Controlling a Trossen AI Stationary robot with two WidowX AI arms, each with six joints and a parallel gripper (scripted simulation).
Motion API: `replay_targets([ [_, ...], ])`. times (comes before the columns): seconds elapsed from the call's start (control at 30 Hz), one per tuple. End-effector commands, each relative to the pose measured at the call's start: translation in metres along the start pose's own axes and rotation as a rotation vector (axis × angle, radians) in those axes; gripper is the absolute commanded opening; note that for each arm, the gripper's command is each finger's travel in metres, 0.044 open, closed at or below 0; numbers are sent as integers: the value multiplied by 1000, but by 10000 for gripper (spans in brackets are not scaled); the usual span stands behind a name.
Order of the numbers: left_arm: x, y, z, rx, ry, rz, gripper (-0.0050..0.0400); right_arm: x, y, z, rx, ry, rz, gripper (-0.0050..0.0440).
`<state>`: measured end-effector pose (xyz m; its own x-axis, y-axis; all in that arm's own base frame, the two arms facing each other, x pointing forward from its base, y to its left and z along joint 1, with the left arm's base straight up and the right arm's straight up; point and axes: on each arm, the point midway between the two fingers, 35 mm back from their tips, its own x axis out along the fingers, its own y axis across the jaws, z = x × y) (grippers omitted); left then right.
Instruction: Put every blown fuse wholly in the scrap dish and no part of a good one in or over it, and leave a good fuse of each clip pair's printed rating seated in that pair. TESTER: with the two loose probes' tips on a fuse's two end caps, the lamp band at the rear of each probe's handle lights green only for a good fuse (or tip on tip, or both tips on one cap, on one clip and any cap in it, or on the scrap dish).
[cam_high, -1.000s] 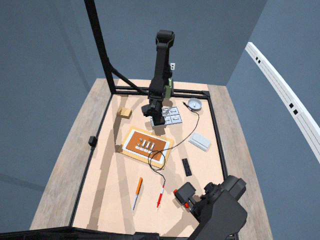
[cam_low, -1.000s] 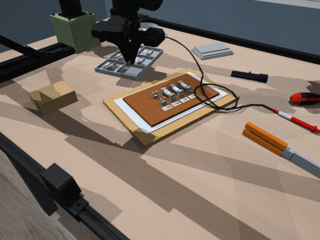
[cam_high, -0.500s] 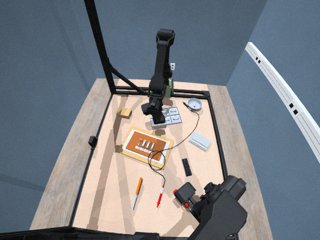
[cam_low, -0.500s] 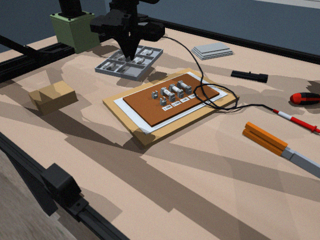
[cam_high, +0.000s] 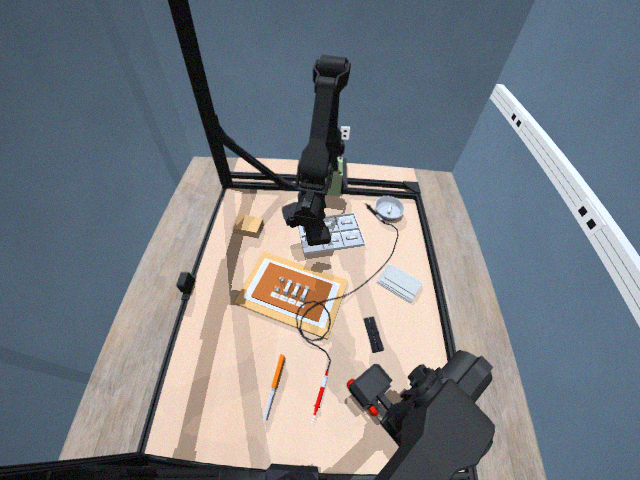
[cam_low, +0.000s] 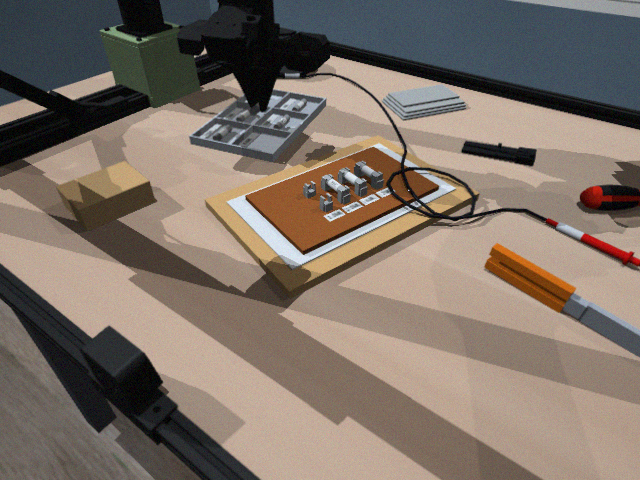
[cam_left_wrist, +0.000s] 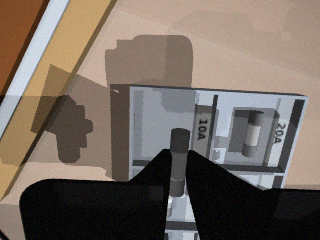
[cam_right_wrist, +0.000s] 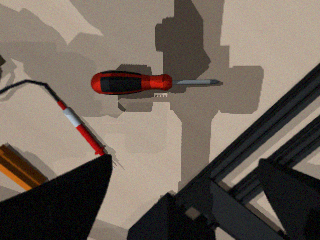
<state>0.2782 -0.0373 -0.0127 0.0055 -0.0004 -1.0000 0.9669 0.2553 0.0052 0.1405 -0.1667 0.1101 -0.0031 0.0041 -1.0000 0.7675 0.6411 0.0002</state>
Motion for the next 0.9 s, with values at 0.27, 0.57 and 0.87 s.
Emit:
replay_targets([
  [0.27,-10,2,1,1,-5,12,-50,-6,-1,4,-1,-25,0,400],
  [0.57,-26,7,3,0,-13,31,-50,-6,-1,4,-1,-25,0,400],
  [0.87,-24,17,15,-101,-5,9,-50,-6,-1,4,-1,-25,0,400],
])
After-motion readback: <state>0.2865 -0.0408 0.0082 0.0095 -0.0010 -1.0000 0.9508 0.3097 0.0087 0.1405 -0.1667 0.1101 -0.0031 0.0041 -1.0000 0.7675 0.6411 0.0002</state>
